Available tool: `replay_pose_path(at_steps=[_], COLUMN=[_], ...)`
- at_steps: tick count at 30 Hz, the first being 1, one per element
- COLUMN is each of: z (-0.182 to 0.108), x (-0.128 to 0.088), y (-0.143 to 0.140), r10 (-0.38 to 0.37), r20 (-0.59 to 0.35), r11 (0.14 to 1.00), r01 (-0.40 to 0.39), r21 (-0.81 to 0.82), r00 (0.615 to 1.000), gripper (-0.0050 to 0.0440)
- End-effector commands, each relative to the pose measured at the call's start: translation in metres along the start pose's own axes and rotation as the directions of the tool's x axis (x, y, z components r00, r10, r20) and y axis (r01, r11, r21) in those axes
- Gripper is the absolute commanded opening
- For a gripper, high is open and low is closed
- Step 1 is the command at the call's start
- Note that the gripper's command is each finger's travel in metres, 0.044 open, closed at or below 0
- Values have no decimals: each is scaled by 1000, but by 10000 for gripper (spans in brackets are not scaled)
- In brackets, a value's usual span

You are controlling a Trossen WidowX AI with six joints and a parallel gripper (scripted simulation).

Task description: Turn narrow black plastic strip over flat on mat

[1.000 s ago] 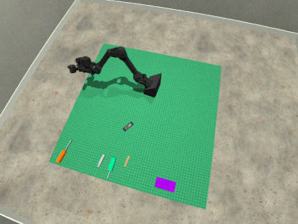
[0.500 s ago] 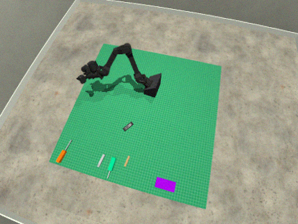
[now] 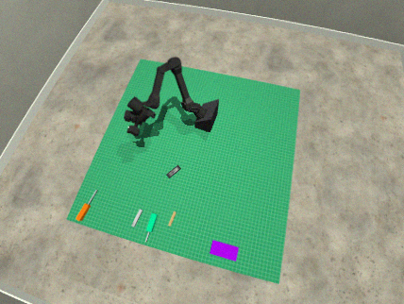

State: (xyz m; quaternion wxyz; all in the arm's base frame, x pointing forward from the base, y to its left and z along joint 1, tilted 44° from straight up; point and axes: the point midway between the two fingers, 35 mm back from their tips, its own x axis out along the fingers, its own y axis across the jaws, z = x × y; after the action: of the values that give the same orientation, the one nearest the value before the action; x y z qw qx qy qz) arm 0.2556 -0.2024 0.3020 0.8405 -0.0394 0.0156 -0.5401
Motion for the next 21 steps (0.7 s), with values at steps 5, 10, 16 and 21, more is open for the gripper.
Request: replay_pose_path(at_steps=[5, 10, 16, 21], z=[-55, -77, -106, -130], x=[-25, -32, -43, -53], y=[56, 76, 102, 123], r10=[3, 2, 0, -17], r20=[-207, -282, -376, -451], r11=[988, 975, 953, 928], r01=[-35, -64, -114, -154], r21=[-152, -211, -281, -340], r00=[978, 959, 927, 892], gripper=[440, 440, 440, 440])
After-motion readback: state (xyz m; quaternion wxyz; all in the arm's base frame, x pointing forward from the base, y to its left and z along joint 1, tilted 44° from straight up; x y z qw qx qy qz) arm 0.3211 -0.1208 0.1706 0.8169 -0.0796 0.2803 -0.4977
